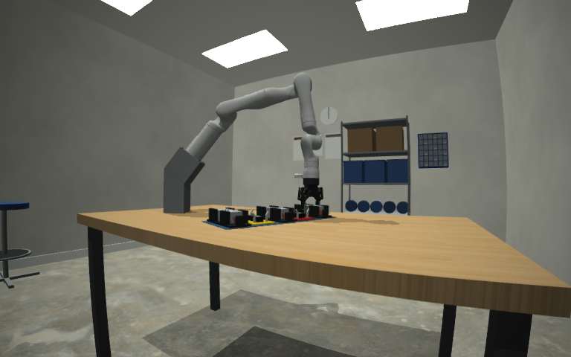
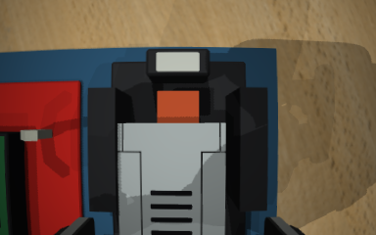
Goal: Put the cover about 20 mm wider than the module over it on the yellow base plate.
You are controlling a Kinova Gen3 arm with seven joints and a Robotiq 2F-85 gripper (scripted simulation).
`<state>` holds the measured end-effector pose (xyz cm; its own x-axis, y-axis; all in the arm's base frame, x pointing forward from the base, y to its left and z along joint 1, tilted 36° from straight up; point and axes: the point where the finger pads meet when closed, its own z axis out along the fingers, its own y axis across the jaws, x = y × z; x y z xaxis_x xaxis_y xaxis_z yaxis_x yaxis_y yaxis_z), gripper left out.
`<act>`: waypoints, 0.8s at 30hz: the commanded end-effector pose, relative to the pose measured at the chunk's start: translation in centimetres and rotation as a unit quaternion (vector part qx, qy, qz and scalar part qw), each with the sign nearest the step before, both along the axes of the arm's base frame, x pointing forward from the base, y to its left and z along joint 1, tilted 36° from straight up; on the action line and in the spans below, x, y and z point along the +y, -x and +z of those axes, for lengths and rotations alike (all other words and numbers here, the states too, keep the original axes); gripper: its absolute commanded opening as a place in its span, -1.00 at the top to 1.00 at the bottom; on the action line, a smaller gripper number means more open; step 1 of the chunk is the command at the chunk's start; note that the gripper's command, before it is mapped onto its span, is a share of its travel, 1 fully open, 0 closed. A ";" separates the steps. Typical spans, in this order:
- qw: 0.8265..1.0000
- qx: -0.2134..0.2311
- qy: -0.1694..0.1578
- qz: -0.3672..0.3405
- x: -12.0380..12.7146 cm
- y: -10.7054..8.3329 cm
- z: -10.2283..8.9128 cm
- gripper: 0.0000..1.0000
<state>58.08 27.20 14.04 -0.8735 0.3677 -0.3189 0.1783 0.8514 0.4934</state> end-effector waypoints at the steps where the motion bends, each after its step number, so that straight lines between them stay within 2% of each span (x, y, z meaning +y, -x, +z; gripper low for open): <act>1: 1.000 -0.004 0.001 0.000 0.0 -0.5 -0.1 -1.00; 24: 1.000 -0.004 0.001 0.000 0.0 -0.6 -0.1 -1.00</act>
<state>58.41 27.31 13.76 -0.8726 0.3697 -0.3192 0.1795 0.8505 0.4944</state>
